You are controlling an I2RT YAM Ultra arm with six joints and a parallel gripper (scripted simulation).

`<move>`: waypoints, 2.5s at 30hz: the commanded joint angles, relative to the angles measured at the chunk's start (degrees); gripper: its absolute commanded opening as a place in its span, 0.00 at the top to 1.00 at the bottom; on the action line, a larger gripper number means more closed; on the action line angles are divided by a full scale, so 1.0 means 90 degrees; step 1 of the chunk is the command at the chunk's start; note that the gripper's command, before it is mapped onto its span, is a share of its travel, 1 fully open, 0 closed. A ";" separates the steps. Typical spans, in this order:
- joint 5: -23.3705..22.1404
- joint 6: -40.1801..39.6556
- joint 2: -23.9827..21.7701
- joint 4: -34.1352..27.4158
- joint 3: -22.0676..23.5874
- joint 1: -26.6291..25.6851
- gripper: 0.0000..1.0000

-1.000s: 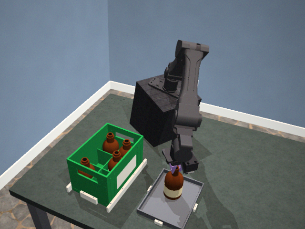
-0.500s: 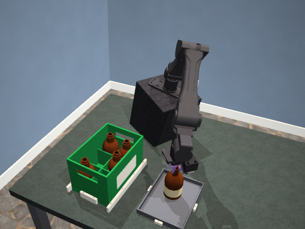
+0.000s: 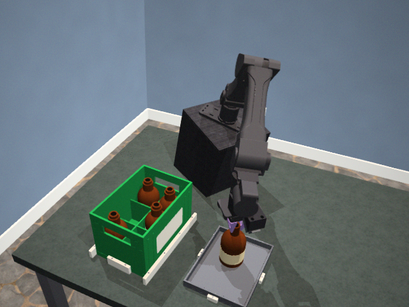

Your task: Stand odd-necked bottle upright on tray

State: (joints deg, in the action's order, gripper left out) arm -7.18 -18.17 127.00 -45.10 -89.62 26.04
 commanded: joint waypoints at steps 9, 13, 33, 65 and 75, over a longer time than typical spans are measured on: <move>0.0011 0.0028 -0.0243 -0.0115 -0.0428 -0.0015 1.00; 0.0012 0.0035 -0.0131 -0.0112 -0.0463 -0.0004 1.00; 0.0012 0.0058 0.0133 0.0003 -0.0635 0.0014 1.00; 0.0015 0.0061 0.0157 0.0029 -0.0721 0.0015 1.00; 0.0015 0.0061 0.0157 0.0029 -0.0721 0.0011 1.00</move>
State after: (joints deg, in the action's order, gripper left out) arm -7.14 -18.00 129.67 -45.30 -93.03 26.24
